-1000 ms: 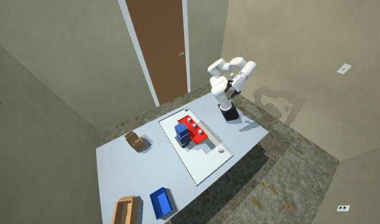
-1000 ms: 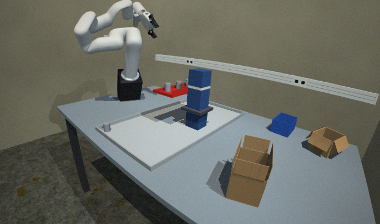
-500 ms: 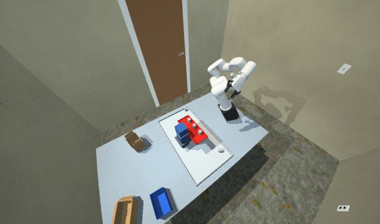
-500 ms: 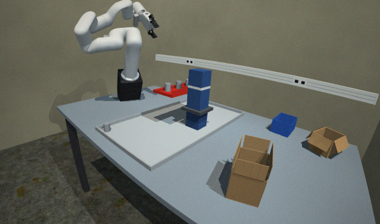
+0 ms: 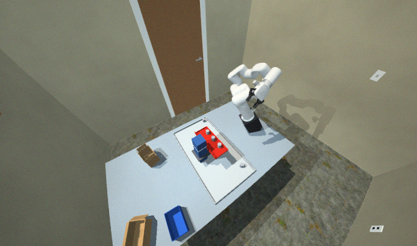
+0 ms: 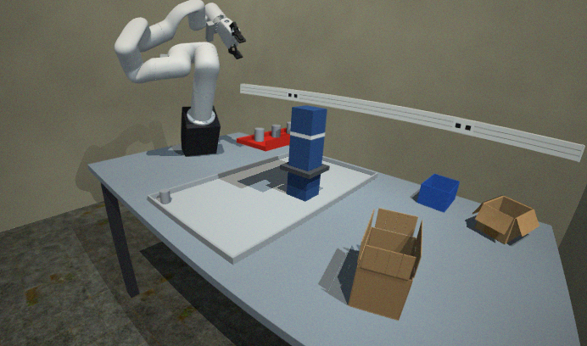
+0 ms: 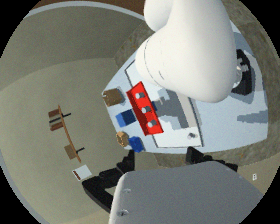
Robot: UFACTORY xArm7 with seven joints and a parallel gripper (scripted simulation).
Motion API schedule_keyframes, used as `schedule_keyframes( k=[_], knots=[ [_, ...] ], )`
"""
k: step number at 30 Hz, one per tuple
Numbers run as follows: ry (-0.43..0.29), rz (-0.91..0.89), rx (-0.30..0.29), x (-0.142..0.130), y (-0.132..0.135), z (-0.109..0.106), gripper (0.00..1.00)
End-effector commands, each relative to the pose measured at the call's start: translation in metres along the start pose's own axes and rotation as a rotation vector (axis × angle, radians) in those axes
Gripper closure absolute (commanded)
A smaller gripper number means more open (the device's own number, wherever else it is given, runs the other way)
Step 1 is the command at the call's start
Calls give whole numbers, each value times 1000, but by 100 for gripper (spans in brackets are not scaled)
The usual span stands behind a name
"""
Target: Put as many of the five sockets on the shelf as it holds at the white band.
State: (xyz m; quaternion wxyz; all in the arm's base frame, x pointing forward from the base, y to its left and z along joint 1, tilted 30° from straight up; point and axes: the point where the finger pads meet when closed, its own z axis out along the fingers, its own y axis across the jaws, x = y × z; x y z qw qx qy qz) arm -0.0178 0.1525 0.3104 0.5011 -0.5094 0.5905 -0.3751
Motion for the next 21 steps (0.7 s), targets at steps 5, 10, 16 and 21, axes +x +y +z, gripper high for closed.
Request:
schedule_keyframes(
  k=[5,10,16,21],
  knots=[
    [-1,-2,-4,-1,-1,0,0],
    [28,-75,-86,-8,-19,20,0],
    [86,-199,-258,-14,-45,76,0],
    [120,-262,-371,-8,-52,117,0]
  ],
)
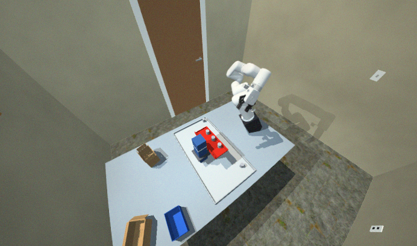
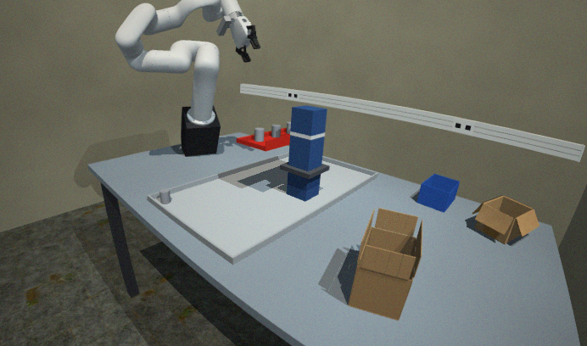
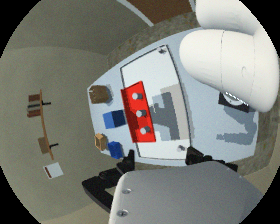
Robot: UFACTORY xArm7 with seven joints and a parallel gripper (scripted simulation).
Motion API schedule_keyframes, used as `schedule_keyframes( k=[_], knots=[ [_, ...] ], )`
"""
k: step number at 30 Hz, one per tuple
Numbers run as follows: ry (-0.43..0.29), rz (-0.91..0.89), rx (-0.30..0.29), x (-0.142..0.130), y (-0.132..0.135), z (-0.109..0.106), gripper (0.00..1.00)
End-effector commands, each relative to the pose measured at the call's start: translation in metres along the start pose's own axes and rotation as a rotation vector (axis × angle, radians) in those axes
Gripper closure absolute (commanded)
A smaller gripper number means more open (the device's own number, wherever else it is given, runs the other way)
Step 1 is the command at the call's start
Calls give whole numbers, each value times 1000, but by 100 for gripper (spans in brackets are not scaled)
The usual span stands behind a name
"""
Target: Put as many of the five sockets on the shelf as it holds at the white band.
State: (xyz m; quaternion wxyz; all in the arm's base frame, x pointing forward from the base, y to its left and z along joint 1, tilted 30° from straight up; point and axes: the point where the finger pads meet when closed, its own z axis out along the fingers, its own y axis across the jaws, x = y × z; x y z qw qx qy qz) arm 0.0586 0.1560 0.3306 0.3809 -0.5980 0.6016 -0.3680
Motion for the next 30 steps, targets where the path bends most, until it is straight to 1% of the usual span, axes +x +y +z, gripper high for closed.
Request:
schedule_keyframes(
  k=[1,2,3,5,6,7,8,10,11,12,13,15,16,17,18,19,20,21,22,24,26,30],
  knots=[
    [37,-86,-142,-2,-27,42,0],
    [37,-86,-142,-2,-27,42,0],
    [52,-115,-202,3,-32,64,0],
    [52,-115,-202,3,-32,64,0],
    [64,-140,-261,9,-34,86,0],
    [64,-140,-261,9,-34,86,0],
    [74,-162,-320,17,-34,108,0],
    [74,-162,-320,17,-34,108,0],
    [81,-181,-375,26,-32,128,0],
    [81,-181,-375,26,-32,128,0],
    [86,-195,-427,35,-28,147,0],
    [86,-195,-427,35,-28,147,0],
    [88,-206,-473,44,-23,162,0],
    [88,-206,-473,44,-23,162,0],
    [89,-214,-513,53,-17,175,0],
    [89,-214,-513,53,-17,175,0],
    [89,-220,-546,60,-11,186,0],
    [89,-220,-546,60,-11,186,0],
    [88,-223,-572,66,-6,193,0],
    [87,-227,-603,74,0,202,0],
    [86,-228,-613,76,2,205,0],
    [86,-228,-613,76,2,205,0]
  ],
)
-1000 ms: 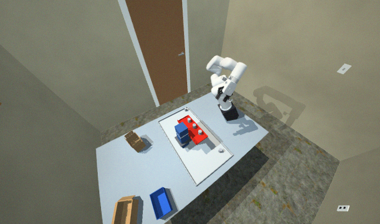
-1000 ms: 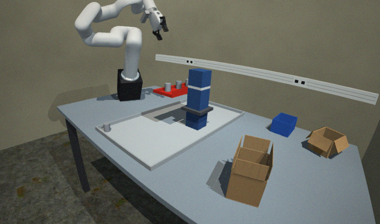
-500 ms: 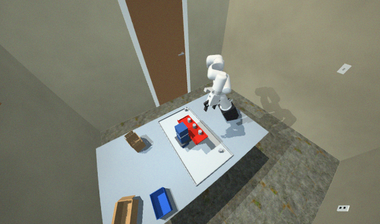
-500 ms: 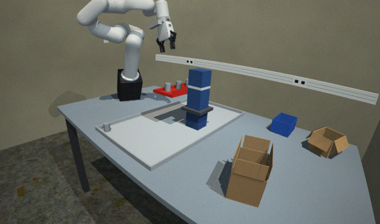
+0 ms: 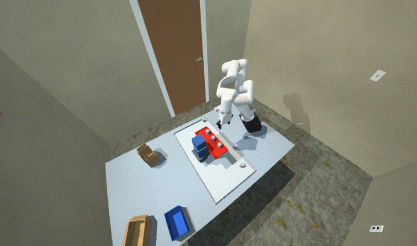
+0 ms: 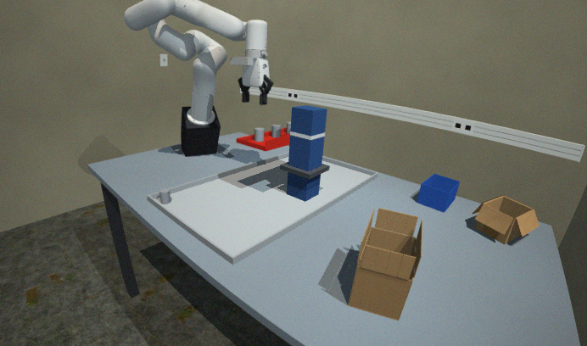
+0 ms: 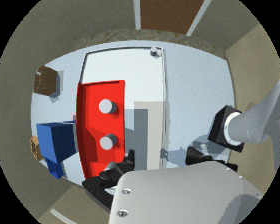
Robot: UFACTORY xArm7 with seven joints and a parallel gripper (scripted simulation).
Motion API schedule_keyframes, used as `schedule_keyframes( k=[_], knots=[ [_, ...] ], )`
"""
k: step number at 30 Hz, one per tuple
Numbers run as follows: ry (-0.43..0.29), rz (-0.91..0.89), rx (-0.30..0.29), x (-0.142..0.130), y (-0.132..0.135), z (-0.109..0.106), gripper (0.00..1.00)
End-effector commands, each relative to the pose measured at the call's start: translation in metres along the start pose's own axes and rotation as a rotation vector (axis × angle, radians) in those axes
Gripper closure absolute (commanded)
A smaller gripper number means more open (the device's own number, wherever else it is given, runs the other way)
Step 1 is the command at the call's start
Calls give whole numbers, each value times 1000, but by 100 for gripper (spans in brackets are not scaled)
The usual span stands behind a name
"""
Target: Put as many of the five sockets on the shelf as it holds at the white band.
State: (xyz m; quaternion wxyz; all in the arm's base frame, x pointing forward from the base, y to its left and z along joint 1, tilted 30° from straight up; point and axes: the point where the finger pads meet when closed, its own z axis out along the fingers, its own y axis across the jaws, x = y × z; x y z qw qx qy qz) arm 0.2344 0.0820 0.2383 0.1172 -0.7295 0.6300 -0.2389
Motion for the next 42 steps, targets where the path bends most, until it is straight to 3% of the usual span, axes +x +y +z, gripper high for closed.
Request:
schedule_keyframes(
  k=[1,7,8,13,16,19,21,23,24,26,27,29,30,32,33,36,38,42],
  knots=[
    [-3,-5,-10,0,-6,5,0],
    [-3,-5,-10,0,-6,5,0],
    [-2,-5,-10,0,-6,5,39],
    [76,21,16,-13,-20,2,39],
    [152,34,58,-53,-33,3,39],
    [152,34,58,-53,-33,3,39],
    [167,25,81,-101,-31,10,39],
    [167,25,81,-101,-31,10,39],
    [160,18,85,-128,-25,14,39],
    [160,18,85,-128,-25,14,39],
    [143,10,83,-156,-15,18,39],
    [143,10,83,-156,-15,18,39],
    [119,3,74,-184,-2,22,39],
    [119,3,74,-184,-2,22,39],
    [93,-2,60,-209,12,25,39],
    [93,-2,60,-209,12,25,39],
    [42,-6,26,-248,39,25,39],
    [22,-6,11,-261,50,25,39]
  ],
)
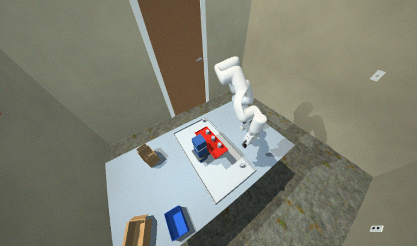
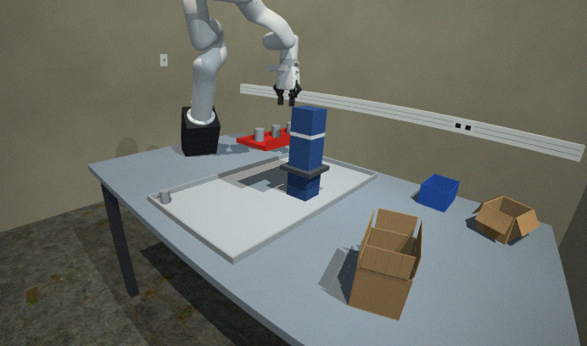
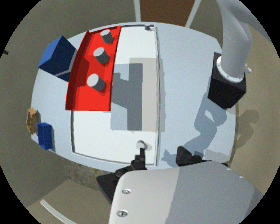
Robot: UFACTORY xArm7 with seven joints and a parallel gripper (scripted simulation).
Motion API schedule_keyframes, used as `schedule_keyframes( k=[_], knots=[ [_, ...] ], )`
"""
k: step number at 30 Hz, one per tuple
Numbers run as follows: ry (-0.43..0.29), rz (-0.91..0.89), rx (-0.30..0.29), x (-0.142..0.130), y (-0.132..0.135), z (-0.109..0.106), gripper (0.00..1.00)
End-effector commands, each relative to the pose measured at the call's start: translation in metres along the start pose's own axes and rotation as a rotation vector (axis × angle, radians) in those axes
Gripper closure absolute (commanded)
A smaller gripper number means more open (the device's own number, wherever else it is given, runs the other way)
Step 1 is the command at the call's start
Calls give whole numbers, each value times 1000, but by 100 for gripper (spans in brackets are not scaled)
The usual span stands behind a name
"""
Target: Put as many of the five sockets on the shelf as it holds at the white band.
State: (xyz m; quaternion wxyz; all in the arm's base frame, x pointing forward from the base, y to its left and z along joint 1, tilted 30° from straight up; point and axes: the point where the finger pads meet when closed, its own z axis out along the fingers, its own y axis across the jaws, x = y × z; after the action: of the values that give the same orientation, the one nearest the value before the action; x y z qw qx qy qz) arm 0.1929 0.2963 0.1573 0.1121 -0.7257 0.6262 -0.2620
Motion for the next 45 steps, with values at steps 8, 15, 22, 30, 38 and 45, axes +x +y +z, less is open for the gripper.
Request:
schedule_keyframes(
  k=[8,15,22,30,38,45],
  knots=[
    [-44,3,-35,-48,27,-1,39],
    [-44,3,-35,-48,27,-1,39],
    [-44,3,-34,-48,21,14,39],
    [-44,3,-34,-50,5,50,39],
    [-44,3,-34,-53,-20,110,39],
    [-44,3,-34,-54,-33,139,39]
  ],
)
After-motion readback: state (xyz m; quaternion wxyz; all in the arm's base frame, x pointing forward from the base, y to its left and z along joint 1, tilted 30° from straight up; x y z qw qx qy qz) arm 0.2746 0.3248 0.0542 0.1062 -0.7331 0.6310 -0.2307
